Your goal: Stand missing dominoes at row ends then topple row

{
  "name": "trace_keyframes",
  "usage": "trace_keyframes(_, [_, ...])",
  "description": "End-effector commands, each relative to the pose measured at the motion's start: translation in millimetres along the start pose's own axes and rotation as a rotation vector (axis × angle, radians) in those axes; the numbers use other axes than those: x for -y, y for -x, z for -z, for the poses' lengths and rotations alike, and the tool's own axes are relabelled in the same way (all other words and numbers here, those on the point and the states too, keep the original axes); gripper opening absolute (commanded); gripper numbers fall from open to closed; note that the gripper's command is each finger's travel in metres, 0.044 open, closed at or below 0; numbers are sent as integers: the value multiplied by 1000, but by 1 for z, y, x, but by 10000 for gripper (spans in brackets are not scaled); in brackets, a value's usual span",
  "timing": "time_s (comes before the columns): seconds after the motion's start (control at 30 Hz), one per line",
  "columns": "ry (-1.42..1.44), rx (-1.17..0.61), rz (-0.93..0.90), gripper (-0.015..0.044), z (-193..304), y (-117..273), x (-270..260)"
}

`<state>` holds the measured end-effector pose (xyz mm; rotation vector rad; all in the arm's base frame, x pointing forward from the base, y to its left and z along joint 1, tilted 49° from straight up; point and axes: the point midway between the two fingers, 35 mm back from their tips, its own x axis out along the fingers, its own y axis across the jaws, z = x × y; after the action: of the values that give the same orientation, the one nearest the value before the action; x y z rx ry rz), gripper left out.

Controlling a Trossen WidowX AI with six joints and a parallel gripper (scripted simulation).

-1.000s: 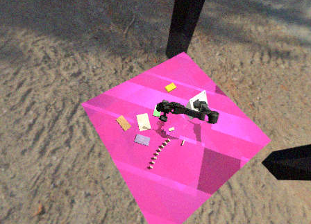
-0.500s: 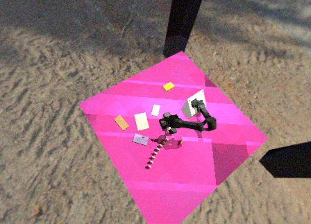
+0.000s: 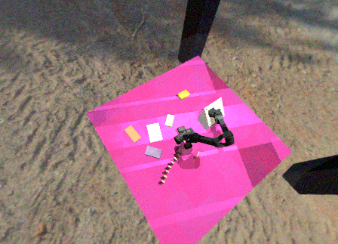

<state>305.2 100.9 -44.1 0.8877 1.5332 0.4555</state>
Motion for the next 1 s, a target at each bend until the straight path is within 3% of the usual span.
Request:
trace_keyframes(0.0, [-19, -5, -5, 440, 6, -11, 3])
trace_keyframes(0.63, [-19, -5, -7, 440, 6, -26, 2])
trace_keyframes(0.97, [-19, -5, -7, 177, 6, -26, 2])
